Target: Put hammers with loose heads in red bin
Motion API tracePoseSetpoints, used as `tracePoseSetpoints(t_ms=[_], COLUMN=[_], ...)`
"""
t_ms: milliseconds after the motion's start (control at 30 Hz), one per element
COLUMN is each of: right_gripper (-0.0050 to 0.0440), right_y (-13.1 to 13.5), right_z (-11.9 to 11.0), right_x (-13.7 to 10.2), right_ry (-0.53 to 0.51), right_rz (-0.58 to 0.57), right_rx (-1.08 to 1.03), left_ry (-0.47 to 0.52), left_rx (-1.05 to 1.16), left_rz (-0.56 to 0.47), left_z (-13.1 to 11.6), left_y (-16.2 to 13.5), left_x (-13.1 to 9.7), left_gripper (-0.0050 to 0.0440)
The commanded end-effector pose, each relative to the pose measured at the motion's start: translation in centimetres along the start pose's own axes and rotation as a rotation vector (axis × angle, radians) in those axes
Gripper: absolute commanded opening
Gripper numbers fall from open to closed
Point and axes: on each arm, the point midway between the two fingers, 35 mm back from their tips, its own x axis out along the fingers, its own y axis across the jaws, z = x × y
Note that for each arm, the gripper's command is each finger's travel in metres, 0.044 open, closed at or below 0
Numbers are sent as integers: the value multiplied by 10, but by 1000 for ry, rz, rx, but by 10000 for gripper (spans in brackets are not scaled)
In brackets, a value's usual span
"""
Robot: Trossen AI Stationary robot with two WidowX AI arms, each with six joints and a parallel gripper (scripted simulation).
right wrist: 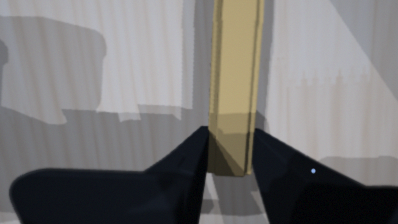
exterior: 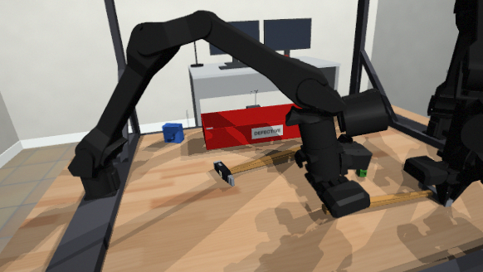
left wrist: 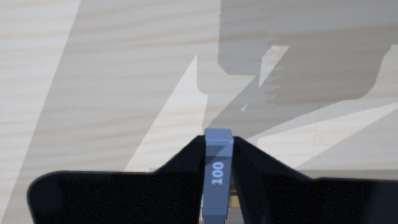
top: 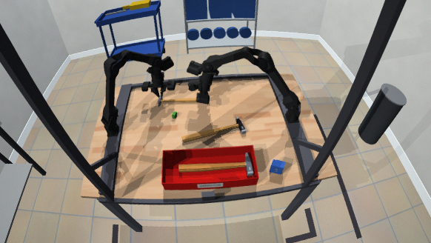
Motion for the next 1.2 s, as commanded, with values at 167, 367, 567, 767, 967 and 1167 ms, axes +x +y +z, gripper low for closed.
tracePoseSetpoints(t_ms=[167, 367, 567, 767, 967, 1167], right_gripper=[71, 71, 71, 71, 158, 218], right_y=[-1, -1, -1, -1, -1, -1], right_z=[9, 9, 9, 9, 9, 9], right_x=[-12, -12, -12, -12, -12, -12], right_ry=[-37, -37, -37, -37, -37, -37], right_rz=[-9, -9, -9, -9, -9, -9], right_rx=[-3, -3, -3, -3, -3, -3], left_ry=[-17, -25, -23, -17, -17, -20], left_rx=[-3, 1, 1, 1, 1, 0], left_rz=[-19, -23, -22, -17, -17, -20], left_z=[2, 2, 2, 1, 1, 3], left_y=[-2, 17, 19, 19, 19, 16], left_x=[-7, -9, -9, -7, -7, -7], left_gripper=[28, 28, 28, 28, 113, 173])
